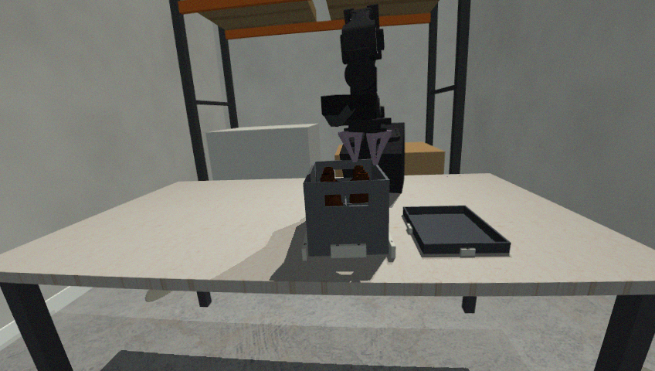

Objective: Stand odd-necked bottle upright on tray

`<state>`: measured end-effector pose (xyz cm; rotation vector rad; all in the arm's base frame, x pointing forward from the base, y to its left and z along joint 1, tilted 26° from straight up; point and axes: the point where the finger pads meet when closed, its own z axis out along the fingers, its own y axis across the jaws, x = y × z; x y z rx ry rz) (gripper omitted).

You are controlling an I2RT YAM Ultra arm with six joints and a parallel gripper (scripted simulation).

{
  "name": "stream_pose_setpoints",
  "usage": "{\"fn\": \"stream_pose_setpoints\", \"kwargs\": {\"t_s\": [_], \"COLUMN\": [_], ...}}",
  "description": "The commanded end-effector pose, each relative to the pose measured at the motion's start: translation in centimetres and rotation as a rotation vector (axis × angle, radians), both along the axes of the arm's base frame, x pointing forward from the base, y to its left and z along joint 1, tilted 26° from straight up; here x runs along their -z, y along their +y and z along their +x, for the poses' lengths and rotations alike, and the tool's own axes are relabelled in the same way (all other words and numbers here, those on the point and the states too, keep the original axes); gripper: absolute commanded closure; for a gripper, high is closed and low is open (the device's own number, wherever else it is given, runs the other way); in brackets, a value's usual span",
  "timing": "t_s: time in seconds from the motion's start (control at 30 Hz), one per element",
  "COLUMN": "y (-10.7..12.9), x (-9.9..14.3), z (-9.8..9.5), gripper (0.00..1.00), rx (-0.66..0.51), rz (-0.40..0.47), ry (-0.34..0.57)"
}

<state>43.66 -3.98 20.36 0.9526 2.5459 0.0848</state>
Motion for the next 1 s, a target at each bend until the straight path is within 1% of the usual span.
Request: {"fn": "stream_pose_setpoints", "kwargs": {"t_s": [0.0,0.03,0.13,0.27,0.3,0.33,0.4,0.47,0.5,0.53,0.57,0.63,0.7,0.8,0.97], "y": [-0.5,-0.5,-0.5,-0.5,-0.5,-0.6,-0.6,-0.6,-0.7,-0.7,-0.7,-0.7,-0.6,-0.5,-0.5], "x": [-0.7,0.5,1.0,-0.3,0.1,1.2,1.9,1.9,-0.9,-0.9,-0.6,0.9,1.7,1.2,1.4], "z": [0.8,0.6,0.9,1.2,1.3,1.1,1.2,1.2,1.8,1.8,1.7,1.6,1.4,1.7,1.6], "gripper": [0.39,0.39,0.39,0.39,0.39,0.39,0.39,0.39,0.39,0.39,0.39,0.39,0.39,0.39,0.39], "rx": [0.007,0.007,0.005,0.002,0.003,0.003,0.004,0.004,0.005,0.005,0.005,0.006,0.004,0.001,0.002], "rz": [-0.007,-0.005,-0.005,-0.009,-0.009,-0.007,-0.005,-0.005,-0.011,-0.011,-0.011,-0.008,-0.007,-0.008,-0.007], "ry": [-0.046,-0.018,-0.013,-0.059,-0.050,-0.025,-0.011,-0.011,-0.086,-0.089,-0.081,-0.045,-0.027,-0.042,-0.039]}}
